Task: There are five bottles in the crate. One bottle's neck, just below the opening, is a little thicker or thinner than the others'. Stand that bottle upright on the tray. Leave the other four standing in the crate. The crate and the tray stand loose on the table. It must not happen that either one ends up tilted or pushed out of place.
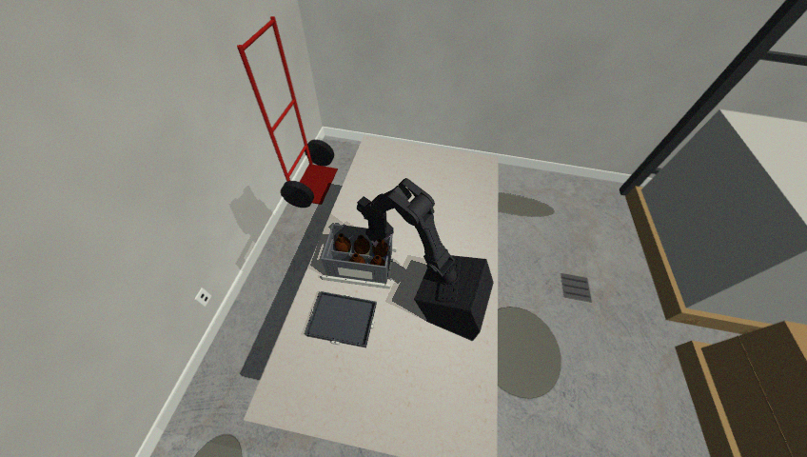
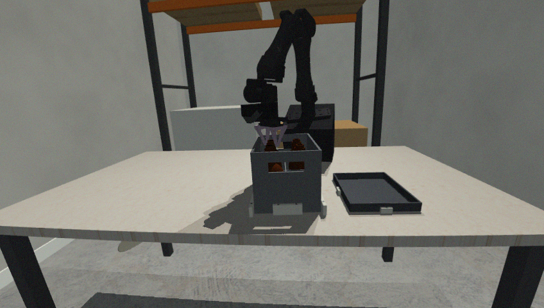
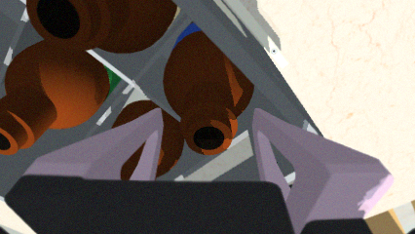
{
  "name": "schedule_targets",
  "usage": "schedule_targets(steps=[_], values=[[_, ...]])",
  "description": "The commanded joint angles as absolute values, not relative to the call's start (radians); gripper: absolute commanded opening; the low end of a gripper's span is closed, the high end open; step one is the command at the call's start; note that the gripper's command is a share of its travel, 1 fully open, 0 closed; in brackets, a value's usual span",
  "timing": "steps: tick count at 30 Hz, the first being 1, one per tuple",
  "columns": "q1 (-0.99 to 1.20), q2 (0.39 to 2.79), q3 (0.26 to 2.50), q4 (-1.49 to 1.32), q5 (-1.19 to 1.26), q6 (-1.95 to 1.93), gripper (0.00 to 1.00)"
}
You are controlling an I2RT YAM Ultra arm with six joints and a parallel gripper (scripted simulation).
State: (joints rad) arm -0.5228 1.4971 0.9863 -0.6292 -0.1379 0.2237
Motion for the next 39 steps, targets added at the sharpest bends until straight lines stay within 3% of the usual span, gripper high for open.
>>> schedule_targets(steps=[1, 39], values=[[-0.523, 1.485, 0.986, -0.628, -0.129, 0.227, 0.61], [-0.577, 1.313, 1.163, -0.957, -0.156, 0.179, 0.61]])
